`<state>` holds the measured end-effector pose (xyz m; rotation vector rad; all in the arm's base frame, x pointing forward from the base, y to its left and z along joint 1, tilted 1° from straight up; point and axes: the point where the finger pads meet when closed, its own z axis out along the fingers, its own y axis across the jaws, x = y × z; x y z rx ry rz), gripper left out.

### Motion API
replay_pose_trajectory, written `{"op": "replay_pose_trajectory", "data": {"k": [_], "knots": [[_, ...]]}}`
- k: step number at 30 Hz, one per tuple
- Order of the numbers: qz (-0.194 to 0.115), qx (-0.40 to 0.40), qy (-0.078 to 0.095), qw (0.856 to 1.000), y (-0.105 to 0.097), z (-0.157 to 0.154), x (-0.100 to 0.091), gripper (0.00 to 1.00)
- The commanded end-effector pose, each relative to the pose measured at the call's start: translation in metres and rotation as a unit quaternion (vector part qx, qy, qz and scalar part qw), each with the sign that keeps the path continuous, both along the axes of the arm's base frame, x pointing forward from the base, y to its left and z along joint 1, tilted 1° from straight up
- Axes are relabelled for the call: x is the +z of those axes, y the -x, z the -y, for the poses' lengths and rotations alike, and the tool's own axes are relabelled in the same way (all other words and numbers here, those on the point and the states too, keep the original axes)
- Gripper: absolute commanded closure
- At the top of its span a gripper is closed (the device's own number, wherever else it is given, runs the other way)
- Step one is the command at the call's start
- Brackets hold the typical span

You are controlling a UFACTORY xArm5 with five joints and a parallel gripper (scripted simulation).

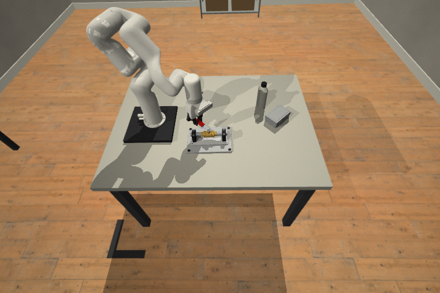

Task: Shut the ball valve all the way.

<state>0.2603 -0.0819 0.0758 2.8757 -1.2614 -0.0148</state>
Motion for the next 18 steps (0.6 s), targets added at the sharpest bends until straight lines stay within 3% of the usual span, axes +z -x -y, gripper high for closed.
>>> {"op": "replay_pose_trajectory", "data": {"k": [1,18], "knots": [[0.002,-0.017,0.001,1.0,-0.0036,-0.0017,0.001,1.0],[0.002,-0.063,0.001,0.998,-0.0096,-0.0064,0.0011,1.0]]}}
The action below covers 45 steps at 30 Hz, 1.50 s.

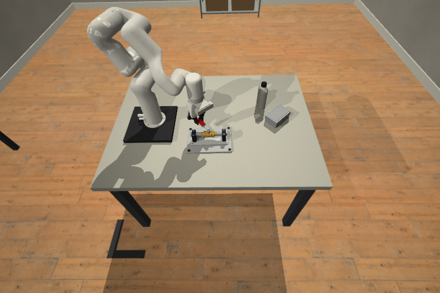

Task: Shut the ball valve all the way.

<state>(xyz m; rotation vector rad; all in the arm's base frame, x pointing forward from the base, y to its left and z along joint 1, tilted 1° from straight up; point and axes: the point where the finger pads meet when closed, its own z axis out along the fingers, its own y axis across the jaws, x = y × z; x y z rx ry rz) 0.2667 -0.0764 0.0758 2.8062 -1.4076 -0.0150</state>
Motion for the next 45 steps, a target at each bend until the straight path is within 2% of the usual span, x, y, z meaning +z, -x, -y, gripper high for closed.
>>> {"op": "replay_pose_trajectory", "data": {"k": [1,45], "knots": [[0.002,-0.012,0.001,1.0,-0.003,-0.001,0.001,1.0],[0.002,-0.134,0.002,0.991,-0.021,-0.011,0.001,1.0]]}}
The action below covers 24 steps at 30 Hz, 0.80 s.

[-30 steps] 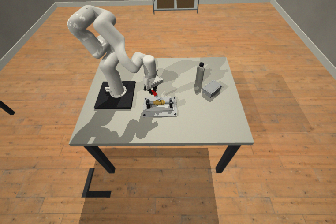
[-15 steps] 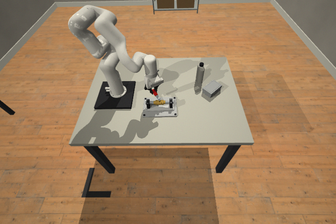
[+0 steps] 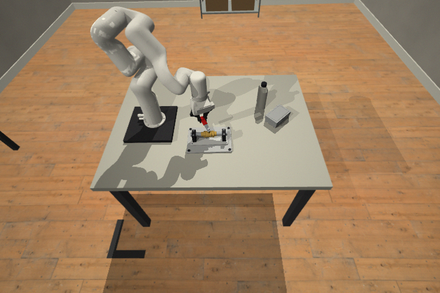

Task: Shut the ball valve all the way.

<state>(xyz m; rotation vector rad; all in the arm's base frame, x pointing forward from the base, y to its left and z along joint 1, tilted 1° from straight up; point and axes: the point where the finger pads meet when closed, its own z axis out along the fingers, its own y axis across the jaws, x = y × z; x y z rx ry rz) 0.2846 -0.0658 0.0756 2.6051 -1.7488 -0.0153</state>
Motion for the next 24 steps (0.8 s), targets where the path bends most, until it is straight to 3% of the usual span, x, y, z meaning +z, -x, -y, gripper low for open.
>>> {"op": "replay_pose_trajectory", "data": {"k": [1,24], "knots": [[0.003,-0.014,0.001,1.0,-0.004,0.0,0.001,1.0],[0.003,-0.079,0.001,0.997,-0.014,-0.004,0.001,1.0]]}}
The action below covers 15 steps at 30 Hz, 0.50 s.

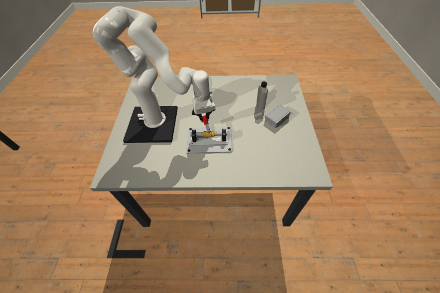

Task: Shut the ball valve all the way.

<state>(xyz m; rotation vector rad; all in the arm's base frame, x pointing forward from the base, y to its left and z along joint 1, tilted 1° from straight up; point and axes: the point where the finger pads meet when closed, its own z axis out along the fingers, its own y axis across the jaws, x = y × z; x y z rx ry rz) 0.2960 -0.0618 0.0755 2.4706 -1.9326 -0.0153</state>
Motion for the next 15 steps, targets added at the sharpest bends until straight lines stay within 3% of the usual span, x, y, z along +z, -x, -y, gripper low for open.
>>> {"op": "replay_pose_trajectory", "data": {"k": [1,15], "knots": [[0.003,-0.006,0.001,1.0,-0.0031,0.0004,0.0015,1.0],[0.003,-0.055,0.001,0.998,-0.0111,-0.0011,0.0015,1.0]]}}
